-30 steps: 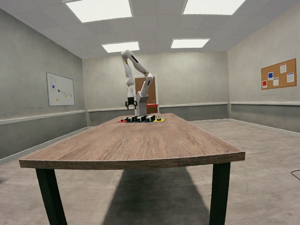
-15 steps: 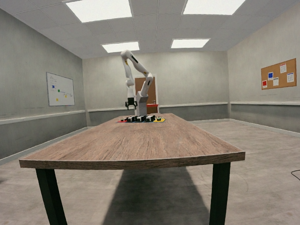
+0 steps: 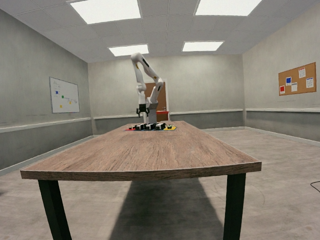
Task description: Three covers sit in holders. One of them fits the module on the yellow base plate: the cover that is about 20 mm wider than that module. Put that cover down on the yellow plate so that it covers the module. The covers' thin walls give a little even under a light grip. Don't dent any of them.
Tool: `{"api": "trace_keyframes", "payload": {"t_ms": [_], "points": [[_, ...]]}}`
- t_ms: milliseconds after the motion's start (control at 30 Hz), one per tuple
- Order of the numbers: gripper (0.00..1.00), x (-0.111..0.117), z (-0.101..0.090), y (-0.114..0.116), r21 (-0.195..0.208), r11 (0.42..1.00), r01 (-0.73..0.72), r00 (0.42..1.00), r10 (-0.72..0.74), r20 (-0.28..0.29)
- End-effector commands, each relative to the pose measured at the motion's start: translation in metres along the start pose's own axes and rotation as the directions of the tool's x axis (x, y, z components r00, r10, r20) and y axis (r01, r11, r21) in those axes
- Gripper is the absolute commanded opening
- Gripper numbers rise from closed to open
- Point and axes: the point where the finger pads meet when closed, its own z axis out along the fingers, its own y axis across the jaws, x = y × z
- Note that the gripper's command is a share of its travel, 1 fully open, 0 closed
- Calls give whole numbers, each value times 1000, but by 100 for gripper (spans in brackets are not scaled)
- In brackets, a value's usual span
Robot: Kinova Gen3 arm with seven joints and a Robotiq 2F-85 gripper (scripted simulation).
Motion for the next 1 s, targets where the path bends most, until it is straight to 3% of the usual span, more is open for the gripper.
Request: {"api": "trace_keyframes", "payload": {"t_ms": [0, 267, 600, 833, 967], "points": [[100, -1, 0, 20, 4, 1000, -1, 1000, 1, 2], [100, -1, 0, 26, 4, 1000, -1, 1000, 1, 2], [100, -1, 2, 86, 4, 1000, 0, 1000, 0, 2], [100, -1, 2, 86, 4, 1000, 0, 1000, 0, 2], [100, -1, 2, 110, 4, 1000, -1, 1000, 1, 2]]}}
